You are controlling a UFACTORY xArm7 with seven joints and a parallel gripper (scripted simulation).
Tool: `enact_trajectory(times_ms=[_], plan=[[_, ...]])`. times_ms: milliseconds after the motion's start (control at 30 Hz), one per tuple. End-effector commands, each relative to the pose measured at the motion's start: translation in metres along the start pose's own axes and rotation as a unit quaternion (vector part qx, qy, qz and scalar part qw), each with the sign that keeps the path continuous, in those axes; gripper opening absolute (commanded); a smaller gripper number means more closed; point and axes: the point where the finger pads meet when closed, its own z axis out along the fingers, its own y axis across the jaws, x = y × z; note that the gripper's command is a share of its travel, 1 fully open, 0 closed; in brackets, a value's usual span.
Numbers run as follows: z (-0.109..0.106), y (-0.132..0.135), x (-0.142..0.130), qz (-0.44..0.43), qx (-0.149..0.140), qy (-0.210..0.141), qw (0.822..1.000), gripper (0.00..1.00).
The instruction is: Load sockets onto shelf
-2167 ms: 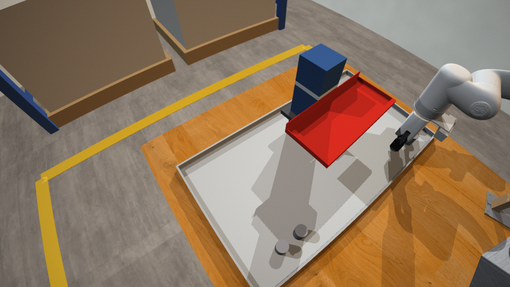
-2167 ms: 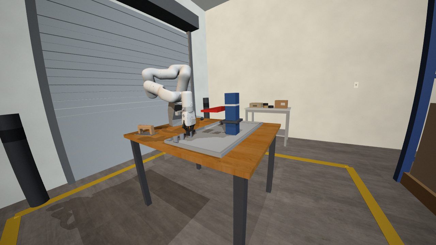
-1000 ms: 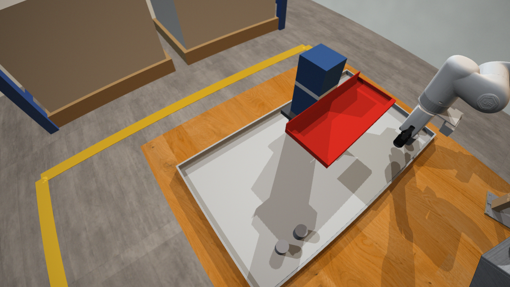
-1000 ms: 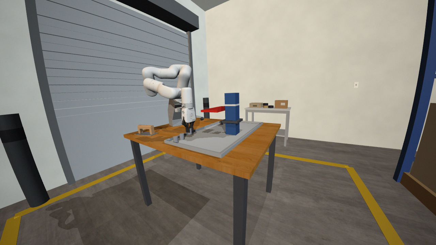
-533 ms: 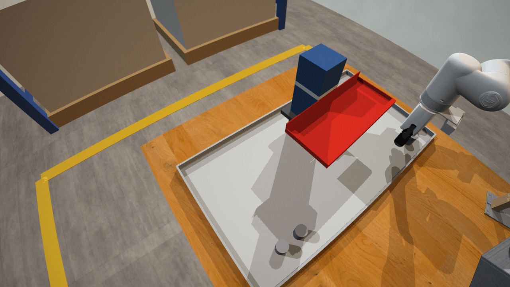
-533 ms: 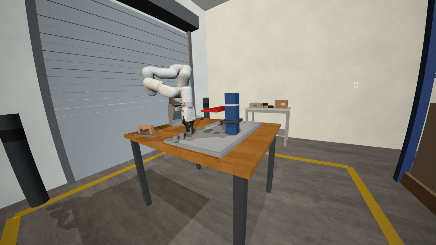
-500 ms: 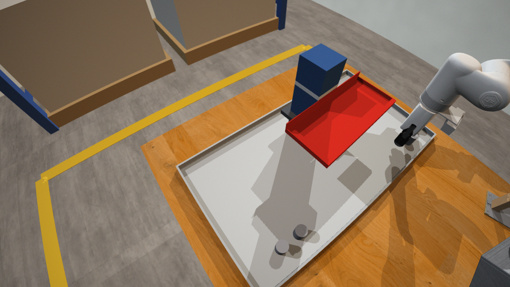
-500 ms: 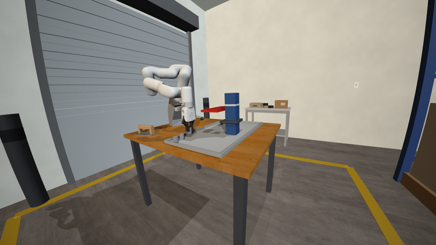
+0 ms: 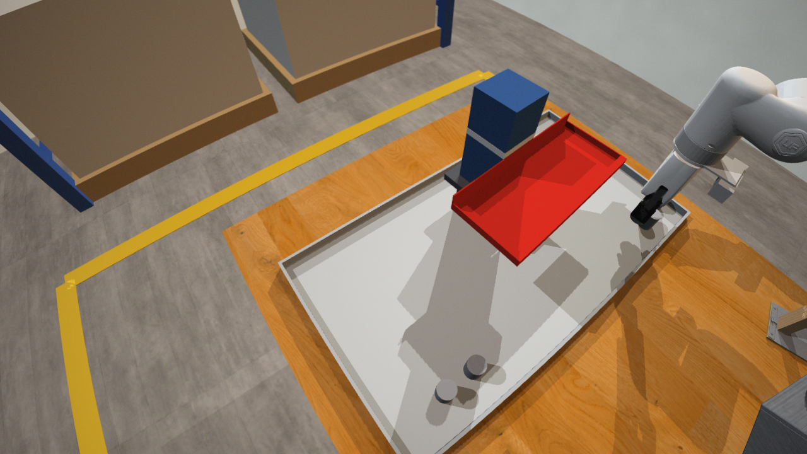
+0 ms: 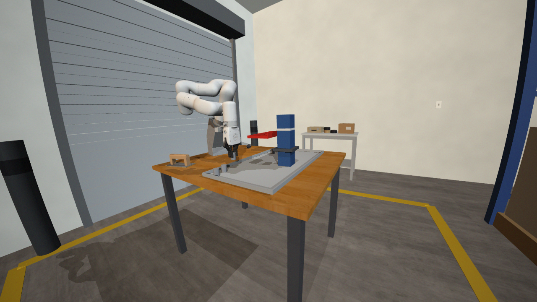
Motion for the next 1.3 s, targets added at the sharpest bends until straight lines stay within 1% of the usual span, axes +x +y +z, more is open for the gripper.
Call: enact_trajectory(times_ms=[0,500,800,867,1067,1267], plan=[[-0.003,0.0,0.0,0.0,0.0,0.0,1.0,0.0],[-0.004,0.0,0.0,0.0,0.0,0.0,1.0,0.0],[-0.017,0.0,0.005,0.0,0.0,0.0,1.0,0.0],[-0.017,0.0,0.005,0.0,0.0,0.0,1.0,0.0],[-0.035,0.0,0.011,0.0,0.0,0.0,1.0,0.0],[-0.06,0.0,0.021,0.0,0.0,0.0,1.0,0.0]])
